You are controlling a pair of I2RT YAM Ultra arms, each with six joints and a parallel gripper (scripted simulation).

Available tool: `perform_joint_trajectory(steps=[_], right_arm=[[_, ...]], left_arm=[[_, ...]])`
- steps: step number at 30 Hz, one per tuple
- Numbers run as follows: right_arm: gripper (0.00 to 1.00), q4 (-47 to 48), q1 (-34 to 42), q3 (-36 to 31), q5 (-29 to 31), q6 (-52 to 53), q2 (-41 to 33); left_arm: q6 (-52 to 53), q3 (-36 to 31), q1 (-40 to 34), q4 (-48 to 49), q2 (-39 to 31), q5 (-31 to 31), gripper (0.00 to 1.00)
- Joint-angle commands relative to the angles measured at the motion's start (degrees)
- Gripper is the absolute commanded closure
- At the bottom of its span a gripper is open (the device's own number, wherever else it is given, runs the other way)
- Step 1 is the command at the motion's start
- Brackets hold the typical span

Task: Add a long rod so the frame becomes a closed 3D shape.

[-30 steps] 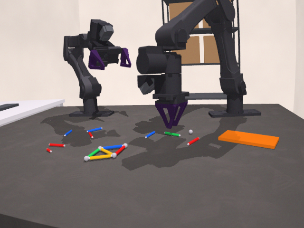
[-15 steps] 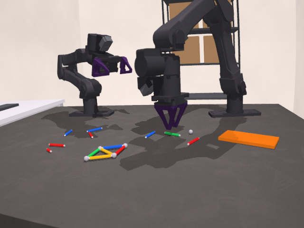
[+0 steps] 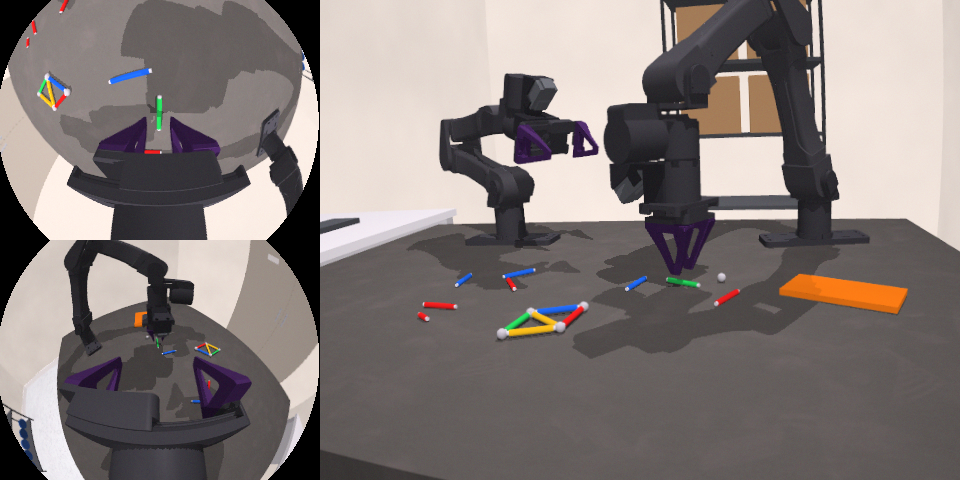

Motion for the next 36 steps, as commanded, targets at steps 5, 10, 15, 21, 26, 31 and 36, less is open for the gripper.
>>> perform_joint_trajectory(steps=[5, 10, 15, 21, 26, 31, 36], right_arm=[[0.0, 0.42, 0.48, 0.31, 0.44, -0.16, -1.07], [0.0, 0.42, 0.48, 0.31, 0.43, -0.16, -1.07], [0.0, 0.42, 0.48, 0.31, 0.43, -0.16, -1.07], [0.0, 0.42, 0.48, 0.31, 0.43, -0.16, -1.07], [0.0, 0.42, 0.48, 0.31, 0.43, -0.16, -1.07], [0.0, 0.42, 0.48, 0.31, 0.43, -0.16, -1.07], [0.0, 0.42, 0.48, 0.31, 0.43, -0.16, -1.07]], left_arm=[[0.56, -1.89, -0.1, 2.78, 1.37, -0.01, 0.69], [0.56, -1.93, -0.1, 3.5, 1.72, -0.01, 0.69], [0.91, -2.52, -0.04, 3.93, 1.79, 0.0, 0.69], [0.57, -1.88, -0.04, 3.23, 1.38, 0.0, 0.69], [0.57, -1.88, -0.04, 3.23, 1.38, 0.0, 0.69], [0.94, -1.2, 0.0, 2.37, 1.3, 0.0, 0.77], [0.6, -1.55, -0.01, 2.83, 1.3, 0.0, 0.86]])
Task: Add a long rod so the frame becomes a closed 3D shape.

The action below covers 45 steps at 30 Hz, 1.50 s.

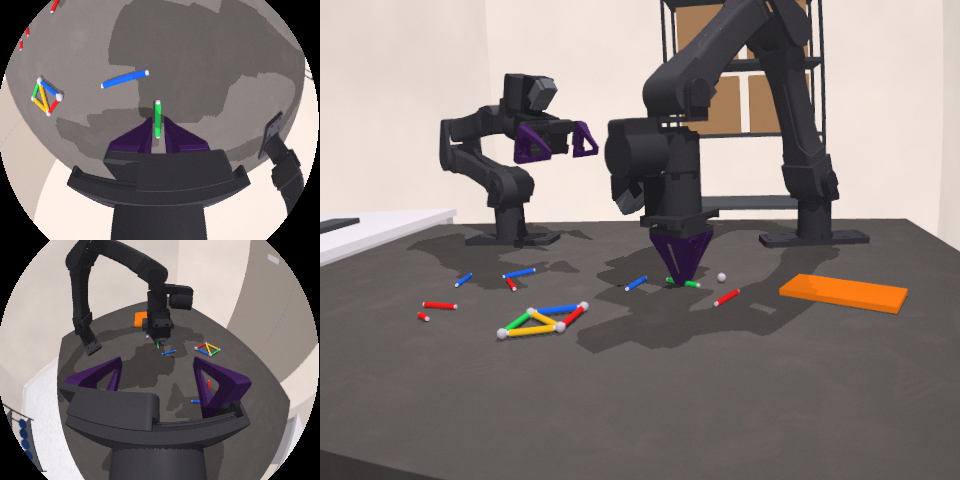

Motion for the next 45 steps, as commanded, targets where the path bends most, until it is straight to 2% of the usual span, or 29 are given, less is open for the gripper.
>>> perform_joint_trajectory(steps=[1, 2, 3, 5, 6, 10, 14, 17, 24, 30, 34, 36, 41, 43, 45], right_arm=[[0.0, 0.42, 0.48, 0.31, 0.43, -0.16, -1.07], [0.0, 0.42, 0.48, 0.31, 0.43, -0.16, -1.07], [0.0, 0.42, 0.48, 0.31, 0.43, -0.16, -1.07], [0.0, 0.39, 0.18, 0.31, 0.16, -0.16, -0.56], [0.0, 0.39, 0.18, 0.31, 0.16, -0.16, -0.56], [0.0, 0.39, 0.18, 0.31, 0.16, -0.16, -0.56], [0.0, 0.39, 0.18, 0.31, 0.16, -0.16, -0.56], [0.0, 0.39, 0.18, 0.31, 0.16, -0.16, -0.56], [0.0, 0.39, 0.18, 0.31, 0.16, -0.16, -0.56], [0.0, 0.41, 0.17, 0.31, 0.15, -0.16, -1.08], [0.0, 0.41, 0.17, 0.31, 0.15, -0.16, -1.08], [0.0, 0.41, 0.17, 0.31, 0.15, -0.16, -1.08], [0.0, 0.41, 0.17, 0.31, 0.15, -0.16, -1.08], [0.0, 0.41, 0.17, 0.31, 0.15, -0.16, -1.08], [0.0, 0.41, 0.17, 0.31, 0.15, -0.16, -1.08]], left_arm=[[0.38, 0.33, -0.01, -0.08, -0.29, 0.02, 0.86], [0.38, 0.33, -0.01, -0.08, -0.29, 0.02, 0.86], [0.38, 0.33, -0.01, -0.08, -0.29, 0.02, 0.9], [0.38, 0.33, -0.01, -0.08, -0.29, 0.02, 0.9], [0.38, 0.33, -0.01, -0.08, -0.29, 0.02, 0.94], [0.38, 0.33, -0.01, -0.08, -0.29, 0.02, 0.94], [0.38, 0.33, -0.01, -0.08, -0.29, 0.02, 1.0], [0.38, 0.33, -0.01, -0.08, -0.29, 0.02, 1.0], [0.37, 4.96, -0.01, -7.5, -3.72, 0.01, 1.0], [1.11, 4.49, 1.08, -8.08, -3.97, 0.03, 1.0], [1.11, 6.08, 1.09, -13.22, -4.52, 0.04, 1.0], [0.68, 8.32, 0.7, -13.78, -4.03, 0.02, 1.0], [-0.4, 19.56, -0.49, -16.69, 4.27, 0.03, 1.0], [-0.4, 19.56, -0.49, -16.69, 4.27, 0.03, 1.0], [-0.6, 25.23, -0.75, -18.56, 8.11, -0.01, 1.0]])
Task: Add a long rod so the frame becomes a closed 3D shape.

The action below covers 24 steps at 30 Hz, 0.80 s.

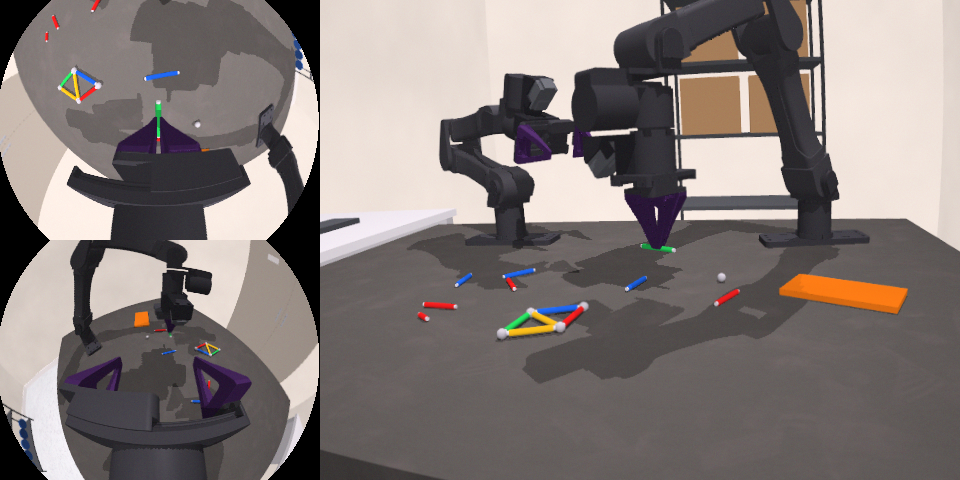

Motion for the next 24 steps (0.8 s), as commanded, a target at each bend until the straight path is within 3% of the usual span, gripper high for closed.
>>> perform_joint_trajectory(steps=[1, 12, 24], right_arm=[[0.0, 0.41, 0.17, 0.31, 0.15, -0.16, -1.08], [0.0, 0.41, 0.17, 0.31, 0.15, -0.16, -1.08], [0.0, 0.41, 0.17, 0.31, 0.15, -0.16, -1.08]], left_arm=[[-0.92, 6.56, -0.87, -3.47, 4.58, 0.09, 1.0], [-1.67, 24.75, -1.47, -9.34, 15.87, 0.08, 1.0], [-1.94, 26.69, -1.66, -9.26, 16.25, 0.1, 1.0]])
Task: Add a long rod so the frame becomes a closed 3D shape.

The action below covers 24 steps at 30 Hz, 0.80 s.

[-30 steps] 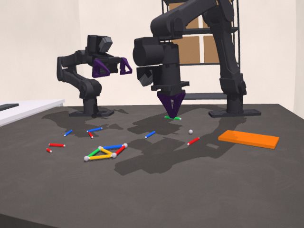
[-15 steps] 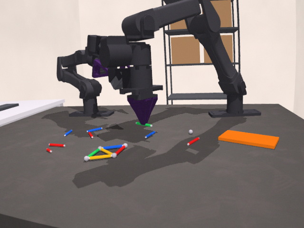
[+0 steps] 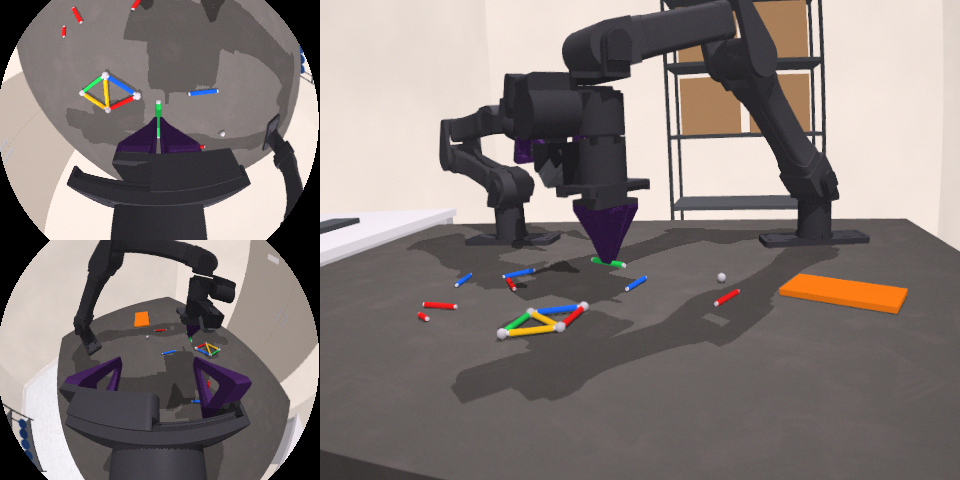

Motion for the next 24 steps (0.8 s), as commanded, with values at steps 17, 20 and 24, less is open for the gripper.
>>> perform_joint_trajectory(steps=[17, 20, 24], right_arm=[[0.0, 0.41, 0.17, 0.31, 0.15, -0.16, -1.08], [0.0, 0.41, 0.17, 0.31, 0.15, -0.16, -1.08], [0.0, 0.41, 0.17, 0.31, 0.15, -0.16, -1.08]], left_arm=[[-20.25, 0.54, -0.31, -1.98, -1.76, 0.37, 1.0], [-27.8, 0.63, -0.24, -2.11, -1.81, 0.49, 1.0], [-30.19, 0.72, -0.31, -2.19, -1.8, 0.32, 1.0]])
